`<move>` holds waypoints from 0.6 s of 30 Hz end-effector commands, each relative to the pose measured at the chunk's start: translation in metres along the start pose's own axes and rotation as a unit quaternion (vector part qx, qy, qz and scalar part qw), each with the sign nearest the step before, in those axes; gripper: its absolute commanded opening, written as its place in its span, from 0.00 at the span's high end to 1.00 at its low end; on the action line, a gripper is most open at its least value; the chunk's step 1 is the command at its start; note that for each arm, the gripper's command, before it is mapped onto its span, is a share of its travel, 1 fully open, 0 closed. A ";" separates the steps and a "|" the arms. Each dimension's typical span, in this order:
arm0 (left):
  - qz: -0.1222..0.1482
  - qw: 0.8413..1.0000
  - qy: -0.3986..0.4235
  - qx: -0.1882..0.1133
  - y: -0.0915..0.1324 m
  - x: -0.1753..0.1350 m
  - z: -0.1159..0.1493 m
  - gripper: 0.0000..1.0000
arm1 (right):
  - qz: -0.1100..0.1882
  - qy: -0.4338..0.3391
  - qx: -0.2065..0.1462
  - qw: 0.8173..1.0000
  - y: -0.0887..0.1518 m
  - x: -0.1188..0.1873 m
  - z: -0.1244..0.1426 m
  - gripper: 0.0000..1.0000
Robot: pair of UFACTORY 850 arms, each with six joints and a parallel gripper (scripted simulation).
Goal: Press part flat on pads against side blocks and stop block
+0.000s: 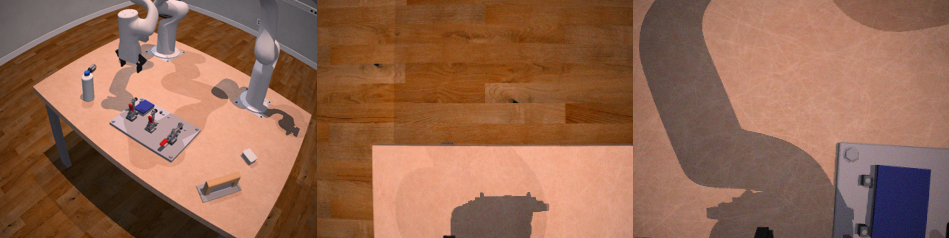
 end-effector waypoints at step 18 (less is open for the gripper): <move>0.000 1.000 0.000 0.001 0.001 0.000 0.000 0.00 | 0.015 -0.042 -0.077 0.996 -0.012 0.075 0.006 0.00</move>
Point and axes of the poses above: on each arm, the point where the finger pads meet when closed, its own y axis back along the fingers, its own x axis across the jaws, z = x × y, the point moved 2 cm from there along y, back along the fingers, and after that the axes turned 2 degrees about y, right-handed, at the moved point
